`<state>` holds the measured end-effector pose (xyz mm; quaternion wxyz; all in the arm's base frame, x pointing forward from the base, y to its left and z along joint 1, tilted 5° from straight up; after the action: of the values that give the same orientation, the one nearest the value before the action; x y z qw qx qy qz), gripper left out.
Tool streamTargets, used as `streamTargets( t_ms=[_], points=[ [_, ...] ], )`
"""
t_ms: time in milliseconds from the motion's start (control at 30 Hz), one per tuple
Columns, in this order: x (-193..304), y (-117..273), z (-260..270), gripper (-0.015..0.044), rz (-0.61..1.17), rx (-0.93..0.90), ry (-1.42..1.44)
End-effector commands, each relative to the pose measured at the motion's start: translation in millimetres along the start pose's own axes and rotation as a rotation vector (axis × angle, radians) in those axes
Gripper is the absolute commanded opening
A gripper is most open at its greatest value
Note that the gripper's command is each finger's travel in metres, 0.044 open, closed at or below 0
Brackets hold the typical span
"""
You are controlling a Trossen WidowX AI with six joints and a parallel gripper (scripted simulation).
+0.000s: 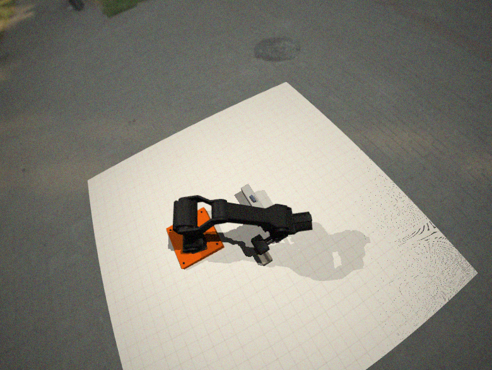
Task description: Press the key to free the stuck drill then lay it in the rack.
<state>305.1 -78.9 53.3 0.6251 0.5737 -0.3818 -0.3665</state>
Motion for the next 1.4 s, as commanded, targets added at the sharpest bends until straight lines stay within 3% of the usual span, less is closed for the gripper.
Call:
streamTargets(
  t_ms=[0, 667, 1167, 1367],
  points=[
    [-2.6, -1.0, -0.3, 0.0440, -0.001, -0.002, -0.001],
    [-9.9, -3.5, -1.6, 0.0440, -0.002, -0.002, -0.001],
    [-7.7, -2.2, -2.5, 0.0046, 0.005, 0.001, 0.000],
    [-7.7, -2.2, -2.5, 0.0006, 0.005, 0.001, 0.000]
  ],
)
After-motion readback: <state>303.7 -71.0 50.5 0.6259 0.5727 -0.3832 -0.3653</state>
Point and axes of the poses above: the point midway between the two fingers, 35 mm back from their tips, its own y axis back along the fingers, its own z axis across the jaws, x = y × z, the point moved 4 cm from there along y, back along the fingers, and after that the axes turned 14 degrees about y, right-handed, at the moved point
